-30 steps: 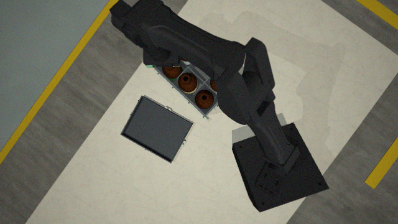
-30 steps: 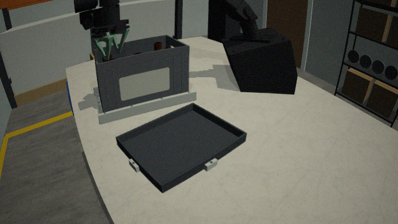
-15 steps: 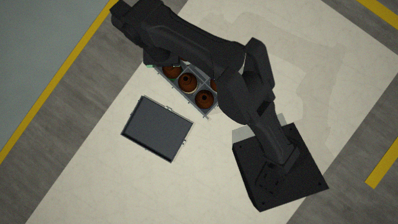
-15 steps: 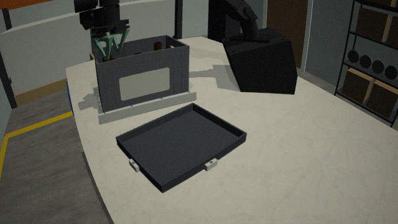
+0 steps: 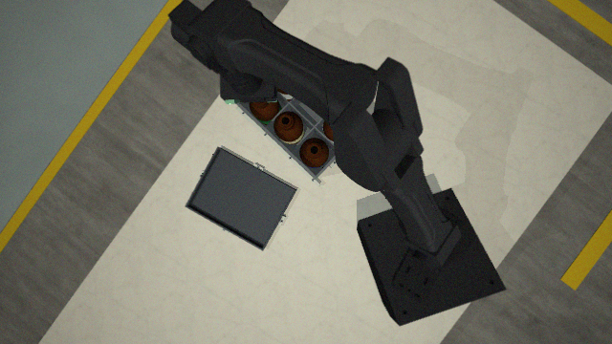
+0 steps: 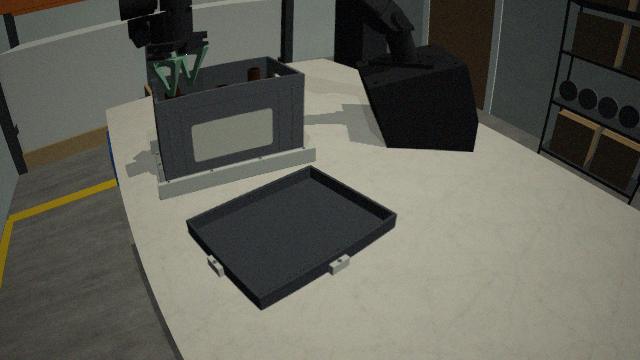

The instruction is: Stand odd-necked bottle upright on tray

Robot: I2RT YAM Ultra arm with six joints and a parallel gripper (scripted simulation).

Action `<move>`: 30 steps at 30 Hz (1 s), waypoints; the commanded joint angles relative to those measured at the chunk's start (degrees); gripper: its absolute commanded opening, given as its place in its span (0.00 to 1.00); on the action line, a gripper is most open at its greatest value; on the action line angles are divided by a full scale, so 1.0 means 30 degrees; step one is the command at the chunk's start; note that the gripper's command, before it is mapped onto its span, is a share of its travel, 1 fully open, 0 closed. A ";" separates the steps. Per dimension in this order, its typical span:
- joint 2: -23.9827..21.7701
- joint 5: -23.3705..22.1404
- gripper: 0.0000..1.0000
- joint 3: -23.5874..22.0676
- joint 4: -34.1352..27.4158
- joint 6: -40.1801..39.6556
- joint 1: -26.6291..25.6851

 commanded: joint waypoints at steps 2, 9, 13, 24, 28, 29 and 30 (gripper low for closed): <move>-0.0499 0.0079 0.61 0.0865 -0.0261 -0.0077 0.0077; -0.0481 0.0082 0.61 0.1151 -0.0388 -0.0064 0.0095; -0.0350 0.0082 0.61 0.1258 -0.0437 -0.0061 0.0099; -0.0338 0.0082 0.61 0.1280 -0.0450 -0.0061 0.0100; -0.0352 0.0082 0.61 0.1275 -0.0199 -0.0059 0.0100; -0.0352 0.0082 0.61 0.1275 -0.0199 -0.0059 0.0100; -0.0352 0.0082 0.61 0.1275 -0.0199 -0.0059 0.0100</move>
